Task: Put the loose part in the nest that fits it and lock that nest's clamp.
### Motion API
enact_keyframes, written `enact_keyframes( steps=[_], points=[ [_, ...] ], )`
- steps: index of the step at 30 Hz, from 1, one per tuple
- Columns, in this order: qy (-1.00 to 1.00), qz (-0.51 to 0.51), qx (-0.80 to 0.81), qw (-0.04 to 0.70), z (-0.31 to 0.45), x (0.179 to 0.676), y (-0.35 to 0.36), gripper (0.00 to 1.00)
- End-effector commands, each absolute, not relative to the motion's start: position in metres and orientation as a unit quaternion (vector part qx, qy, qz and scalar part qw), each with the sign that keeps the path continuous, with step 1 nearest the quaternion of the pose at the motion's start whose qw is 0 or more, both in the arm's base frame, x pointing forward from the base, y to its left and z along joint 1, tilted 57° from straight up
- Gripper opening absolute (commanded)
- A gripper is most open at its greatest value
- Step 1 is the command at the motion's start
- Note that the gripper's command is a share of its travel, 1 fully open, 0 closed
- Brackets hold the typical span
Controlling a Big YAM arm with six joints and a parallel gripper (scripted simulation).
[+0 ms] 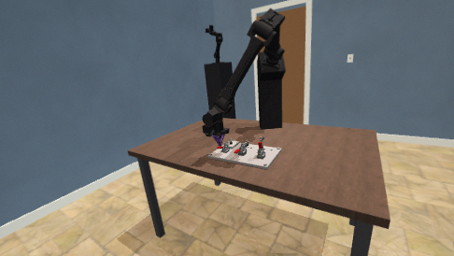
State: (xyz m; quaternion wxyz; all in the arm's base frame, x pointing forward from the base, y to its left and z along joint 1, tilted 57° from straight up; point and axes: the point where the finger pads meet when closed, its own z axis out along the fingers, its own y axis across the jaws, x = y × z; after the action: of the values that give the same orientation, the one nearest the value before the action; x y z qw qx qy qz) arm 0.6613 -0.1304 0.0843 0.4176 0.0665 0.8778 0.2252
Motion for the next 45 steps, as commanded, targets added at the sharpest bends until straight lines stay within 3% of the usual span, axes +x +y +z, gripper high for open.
enact_keyframes(
  steps=[1,45],
  points=[
    [0.875,0.227,0.062,0.424,0.086,0.672,-0.122,0.00],
    [0.871,0.224,0.059,0.433,0.098,0.674,-0.123,0.00]
  ],
)
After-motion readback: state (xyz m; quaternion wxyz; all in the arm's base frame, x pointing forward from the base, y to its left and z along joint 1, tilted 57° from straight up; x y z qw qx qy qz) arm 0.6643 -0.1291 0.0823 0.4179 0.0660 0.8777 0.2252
